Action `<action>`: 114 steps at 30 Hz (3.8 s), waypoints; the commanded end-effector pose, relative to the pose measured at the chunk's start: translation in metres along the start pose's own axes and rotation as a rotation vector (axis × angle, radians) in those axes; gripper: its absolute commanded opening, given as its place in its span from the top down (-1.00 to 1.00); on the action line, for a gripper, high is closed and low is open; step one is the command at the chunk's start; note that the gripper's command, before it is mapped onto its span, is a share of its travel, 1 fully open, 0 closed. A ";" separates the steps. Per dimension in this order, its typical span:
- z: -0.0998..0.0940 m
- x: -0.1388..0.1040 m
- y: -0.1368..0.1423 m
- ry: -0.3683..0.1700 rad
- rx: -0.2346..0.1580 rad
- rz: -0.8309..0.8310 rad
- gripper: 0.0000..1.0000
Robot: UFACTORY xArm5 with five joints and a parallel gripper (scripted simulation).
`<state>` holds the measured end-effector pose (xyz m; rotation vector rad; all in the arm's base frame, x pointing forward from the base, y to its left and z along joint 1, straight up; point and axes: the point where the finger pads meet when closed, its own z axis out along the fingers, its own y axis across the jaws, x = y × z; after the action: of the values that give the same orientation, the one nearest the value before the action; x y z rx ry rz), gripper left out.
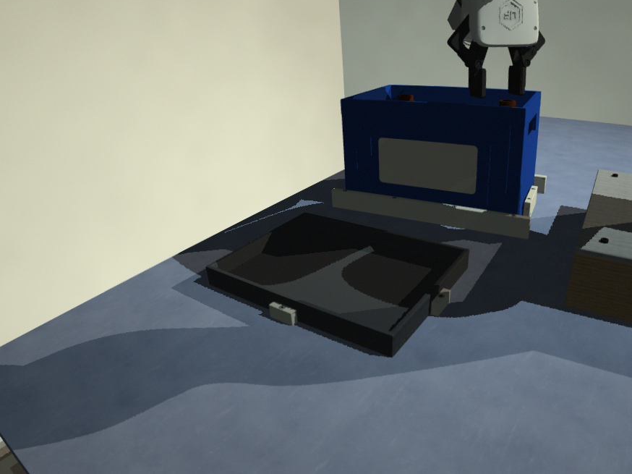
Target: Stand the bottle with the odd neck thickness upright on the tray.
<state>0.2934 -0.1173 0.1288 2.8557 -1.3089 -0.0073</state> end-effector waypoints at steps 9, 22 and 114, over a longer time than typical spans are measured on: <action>-0.001 0.001 -0.001 0.003 0.002 0.000 -0.30; -0.001 0.001 -0.001 0.003 0.002 0.000 -0.30; 0.037 0.001 0.000 0.003 0.002 0.000 -0.30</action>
<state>0.2929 -0.1170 0.0910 2.8556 -1.3089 -0.0079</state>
